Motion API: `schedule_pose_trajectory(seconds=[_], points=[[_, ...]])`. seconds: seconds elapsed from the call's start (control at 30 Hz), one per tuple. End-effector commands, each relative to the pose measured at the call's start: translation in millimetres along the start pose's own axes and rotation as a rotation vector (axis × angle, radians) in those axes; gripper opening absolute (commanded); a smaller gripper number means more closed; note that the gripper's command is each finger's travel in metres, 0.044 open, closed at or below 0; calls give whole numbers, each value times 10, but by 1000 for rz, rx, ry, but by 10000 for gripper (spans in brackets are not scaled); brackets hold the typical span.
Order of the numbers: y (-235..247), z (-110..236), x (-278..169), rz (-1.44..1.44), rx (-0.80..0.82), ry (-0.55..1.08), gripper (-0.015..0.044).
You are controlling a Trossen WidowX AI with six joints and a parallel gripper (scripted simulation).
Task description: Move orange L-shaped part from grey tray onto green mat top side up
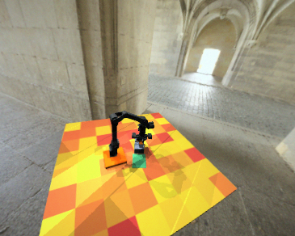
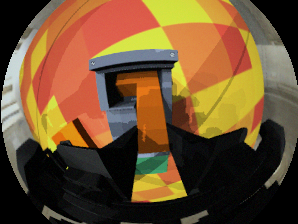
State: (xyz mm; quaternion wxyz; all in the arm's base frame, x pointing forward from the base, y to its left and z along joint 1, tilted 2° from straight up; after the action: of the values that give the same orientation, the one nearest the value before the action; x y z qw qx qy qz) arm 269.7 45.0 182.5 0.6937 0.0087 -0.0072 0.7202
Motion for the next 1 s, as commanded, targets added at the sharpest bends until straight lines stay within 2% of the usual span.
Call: schedule_pose_trajectory(seconds=[0.0, 0.97], points=[[0, 64, -2, 2, -1, 3, 0], [1, 525, -1, 3, 0, 4, 0]])
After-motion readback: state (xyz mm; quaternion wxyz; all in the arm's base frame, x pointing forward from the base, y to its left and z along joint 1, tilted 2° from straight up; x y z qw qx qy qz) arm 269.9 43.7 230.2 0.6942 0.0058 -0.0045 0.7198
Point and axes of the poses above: the point midway between the two fingers, 35 mm back from their tips, its own z axis back along the fingers, its own y axis across the jaws, x = y × z, the point moved 9 cm from there along z, back along the fingers, and after that the axes turned 14 degrees about z, right-handed, at the moved point
